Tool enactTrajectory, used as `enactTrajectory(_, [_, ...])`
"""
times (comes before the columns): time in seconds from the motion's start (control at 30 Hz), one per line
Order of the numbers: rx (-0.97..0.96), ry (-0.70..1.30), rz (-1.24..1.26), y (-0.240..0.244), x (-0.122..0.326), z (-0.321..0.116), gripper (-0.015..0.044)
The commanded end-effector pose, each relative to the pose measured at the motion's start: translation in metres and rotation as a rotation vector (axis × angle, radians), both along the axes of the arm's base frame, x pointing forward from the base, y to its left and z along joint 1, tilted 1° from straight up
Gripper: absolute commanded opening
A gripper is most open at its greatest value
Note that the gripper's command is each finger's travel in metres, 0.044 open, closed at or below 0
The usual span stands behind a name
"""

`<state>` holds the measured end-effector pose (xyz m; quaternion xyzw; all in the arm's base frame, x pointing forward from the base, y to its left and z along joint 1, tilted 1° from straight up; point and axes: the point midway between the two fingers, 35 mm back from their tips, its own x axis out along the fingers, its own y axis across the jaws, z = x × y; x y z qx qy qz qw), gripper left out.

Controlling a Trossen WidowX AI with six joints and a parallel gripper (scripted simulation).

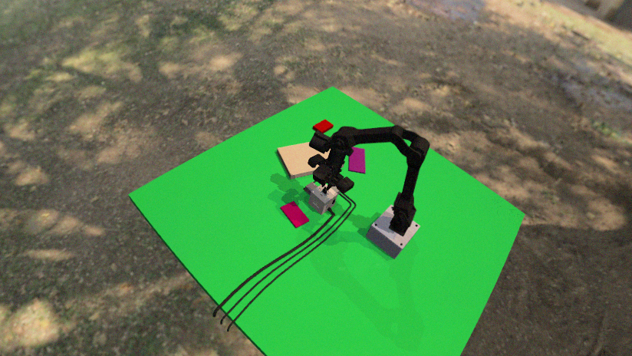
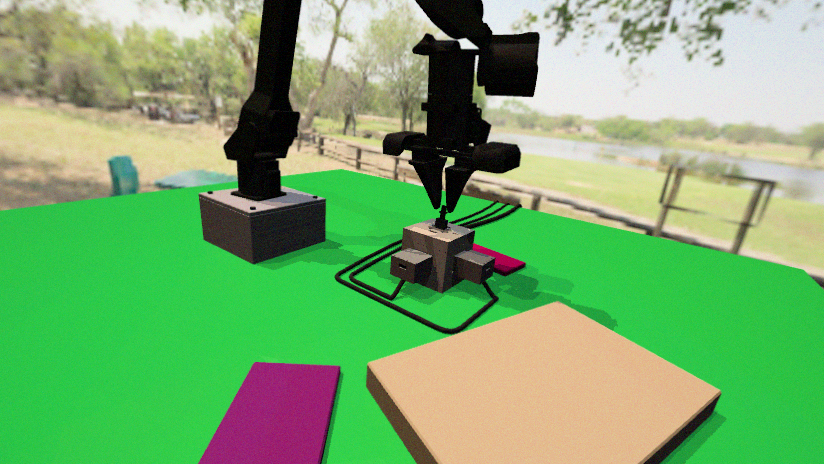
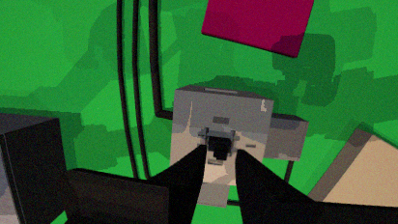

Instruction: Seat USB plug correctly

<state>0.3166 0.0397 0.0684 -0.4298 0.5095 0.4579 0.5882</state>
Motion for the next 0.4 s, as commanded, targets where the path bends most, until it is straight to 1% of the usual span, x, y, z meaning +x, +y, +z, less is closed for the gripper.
enactTrajectory(0.0, [0.0,0.0,0.0,0.0,0.0,0.0,0.0095])
enactTrajectory(0.37, [0.0,0.0,0.0,0.0,0.0,0.011,0.0095])
